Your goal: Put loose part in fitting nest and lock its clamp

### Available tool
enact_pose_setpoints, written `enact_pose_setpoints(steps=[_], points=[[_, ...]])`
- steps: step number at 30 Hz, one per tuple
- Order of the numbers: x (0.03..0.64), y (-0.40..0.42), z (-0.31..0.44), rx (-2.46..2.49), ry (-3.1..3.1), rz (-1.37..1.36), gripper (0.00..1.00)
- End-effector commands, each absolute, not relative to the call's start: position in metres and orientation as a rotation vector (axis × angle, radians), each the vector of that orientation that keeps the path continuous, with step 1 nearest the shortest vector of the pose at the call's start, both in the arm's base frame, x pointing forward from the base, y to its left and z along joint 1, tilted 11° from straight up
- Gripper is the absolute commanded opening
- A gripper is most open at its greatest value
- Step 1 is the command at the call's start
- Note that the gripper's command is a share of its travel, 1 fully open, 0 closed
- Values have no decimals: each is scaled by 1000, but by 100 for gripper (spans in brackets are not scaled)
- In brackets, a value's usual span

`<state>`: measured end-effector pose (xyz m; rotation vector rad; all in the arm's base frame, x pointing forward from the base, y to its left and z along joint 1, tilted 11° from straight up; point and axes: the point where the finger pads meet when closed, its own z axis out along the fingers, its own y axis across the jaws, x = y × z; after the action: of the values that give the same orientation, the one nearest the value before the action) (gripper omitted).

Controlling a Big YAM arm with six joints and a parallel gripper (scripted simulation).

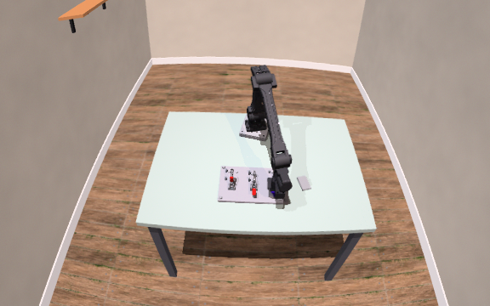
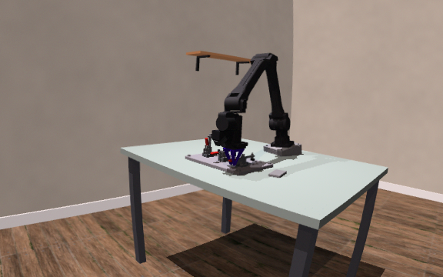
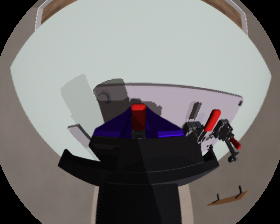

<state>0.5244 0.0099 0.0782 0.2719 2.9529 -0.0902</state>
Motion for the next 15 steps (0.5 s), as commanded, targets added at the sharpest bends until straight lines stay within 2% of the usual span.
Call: enact_pose_setpoints(steps=[1,15], points=[[520,7,96,285,2934,-85,0],[513,16,103,274,2935,-83,0]])
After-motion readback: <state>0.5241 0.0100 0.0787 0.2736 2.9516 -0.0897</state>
